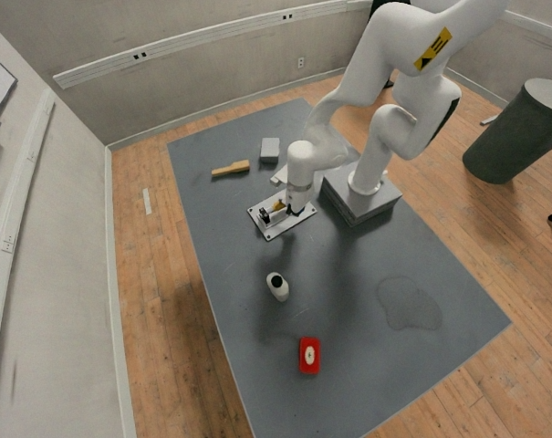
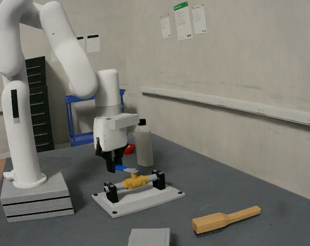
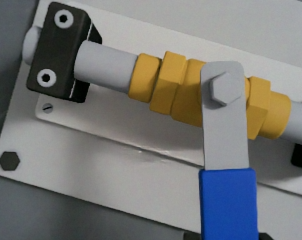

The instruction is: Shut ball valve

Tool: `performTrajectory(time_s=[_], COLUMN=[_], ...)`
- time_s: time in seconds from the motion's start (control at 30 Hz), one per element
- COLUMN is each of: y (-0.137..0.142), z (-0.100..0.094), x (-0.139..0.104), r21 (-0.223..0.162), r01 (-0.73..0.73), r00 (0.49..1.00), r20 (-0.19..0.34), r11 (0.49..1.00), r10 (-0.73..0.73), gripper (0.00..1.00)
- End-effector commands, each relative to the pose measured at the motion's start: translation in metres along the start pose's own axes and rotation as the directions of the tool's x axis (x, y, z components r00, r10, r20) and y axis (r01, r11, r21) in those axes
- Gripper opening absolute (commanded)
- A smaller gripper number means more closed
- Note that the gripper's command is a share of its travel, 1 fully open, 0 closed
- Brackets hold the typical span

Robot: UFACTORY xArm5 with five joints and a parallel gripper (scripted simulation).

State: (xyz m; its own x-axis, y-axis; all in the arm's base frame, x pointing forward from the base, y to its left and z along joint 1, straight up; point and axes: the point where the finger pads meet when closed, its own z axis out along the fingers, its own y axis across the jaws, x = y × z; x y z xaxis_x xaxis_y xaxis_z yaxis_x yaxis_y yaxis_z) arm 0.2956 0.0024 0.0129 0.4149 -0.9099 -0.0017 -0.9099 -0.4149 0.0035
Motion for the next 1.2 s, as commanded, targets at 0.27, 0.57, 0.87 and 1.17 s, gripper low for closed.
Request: performTrajectory(time_s=[0.27, 0.57, 0.87, 1.17], y=[-0.007, -0.011, -0.015, -0.018], z=[-0.001, -0.001, -0.001, -0.001], x=[0.001, 0.002, 0.002, 0.003], r21=[0.005, 0.005, 0.005, 0.005], r01=[-0.063, -0.114, -0.166, -0.212], r00=[0.998, 0.993, 0.986, 0.977], r20=[-0.002, -0.002, -0.002, -0.001], r11=[0.998, 0.993, 0.986, 0.977], r10=[0.063, 0.114, 0.166, 0.212], gripper=[0.00, 0.00, 0.00, 0.00])
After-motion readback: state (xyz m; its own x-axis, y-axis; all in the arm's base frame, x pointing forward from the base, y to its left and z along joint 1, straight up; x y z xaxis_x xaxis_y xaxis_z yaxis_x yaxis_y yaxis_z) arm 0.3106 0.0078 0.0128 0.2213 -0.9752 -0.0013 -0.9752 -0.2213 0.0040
